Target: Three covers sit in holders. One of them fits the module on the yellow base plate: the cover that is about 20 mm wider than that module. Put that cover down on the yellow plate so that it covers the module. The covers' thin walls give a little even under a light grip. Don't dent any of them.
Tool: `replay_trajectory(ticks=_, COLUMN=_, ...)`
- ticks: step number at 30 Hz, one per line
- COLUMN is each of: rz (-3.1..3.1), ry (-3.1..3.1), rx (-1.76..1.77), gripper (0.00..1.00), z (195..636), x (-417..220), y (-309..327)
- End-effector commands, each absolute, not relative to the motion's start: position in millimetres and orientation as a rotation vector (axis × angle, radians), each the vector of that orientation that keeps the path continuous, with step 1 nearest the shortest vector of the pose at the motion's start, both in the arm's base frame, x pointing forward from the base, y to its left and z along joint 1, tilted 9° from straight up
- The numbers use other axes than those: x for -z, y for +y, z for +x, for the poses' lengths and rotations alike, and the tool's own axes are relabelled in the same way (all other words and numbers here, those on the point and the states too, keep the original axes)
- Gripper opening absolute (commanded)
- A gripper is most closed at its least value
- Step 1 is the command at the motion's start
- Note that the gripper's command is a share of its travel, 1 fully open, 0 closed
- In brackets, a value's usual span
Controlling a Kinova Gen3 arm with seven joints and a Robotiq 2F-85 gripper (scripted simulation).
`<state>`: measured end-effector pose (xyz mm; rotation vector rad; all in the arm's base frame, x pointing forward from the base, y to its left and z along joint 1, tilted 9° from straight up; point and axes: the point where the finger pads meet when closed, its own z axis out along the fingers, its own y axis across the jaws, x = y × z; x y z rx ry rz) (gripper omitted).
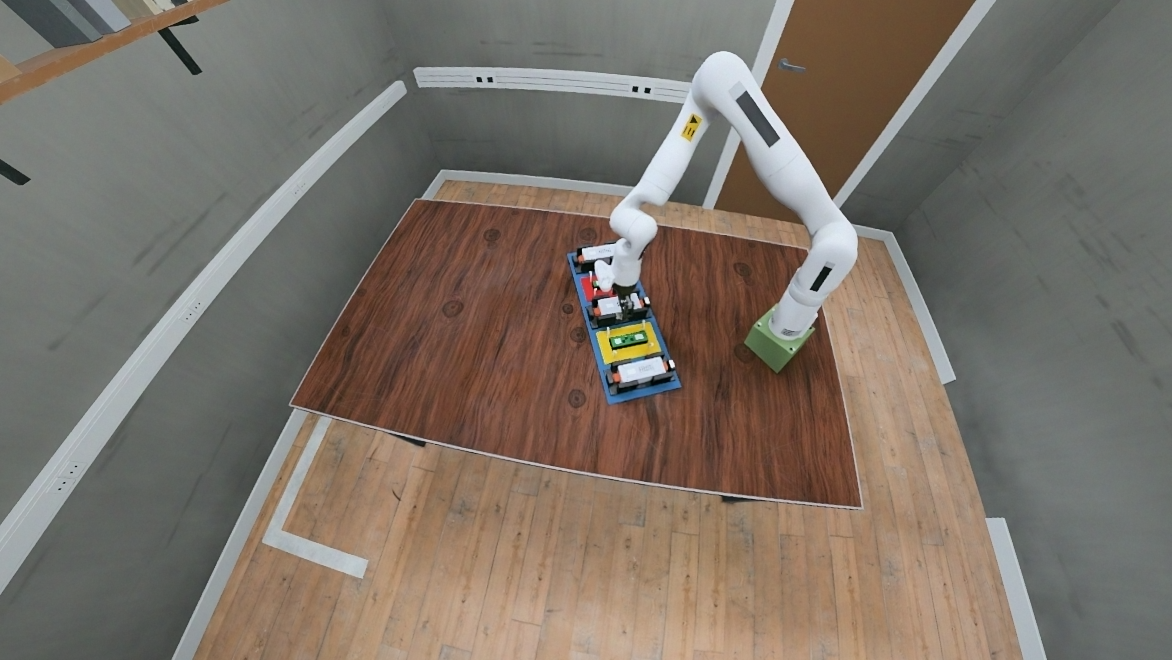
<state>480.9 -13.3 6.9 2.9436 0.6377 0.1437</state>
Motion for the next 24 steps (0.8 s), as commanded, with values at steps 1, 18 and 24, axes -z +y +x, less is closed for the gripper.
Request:
replay_trajectory(ticks=1, rz=2.943, ry=0.638, rx=-0.146, gripper=1.0, z=481.4, x=-7.7, y=-13.2)
replay_trajectory(ticks=18, rz=2.943, ry=0.638, rx=-0.146, gripper=1.0, z=482.6, x=2.2, y=-14.3)
replay_trajectory(ticks=24, rz=2.943, ry=0.638, rx=-0.146, gripper=0.7, z=482.6, x=2.2, y=-14.3)
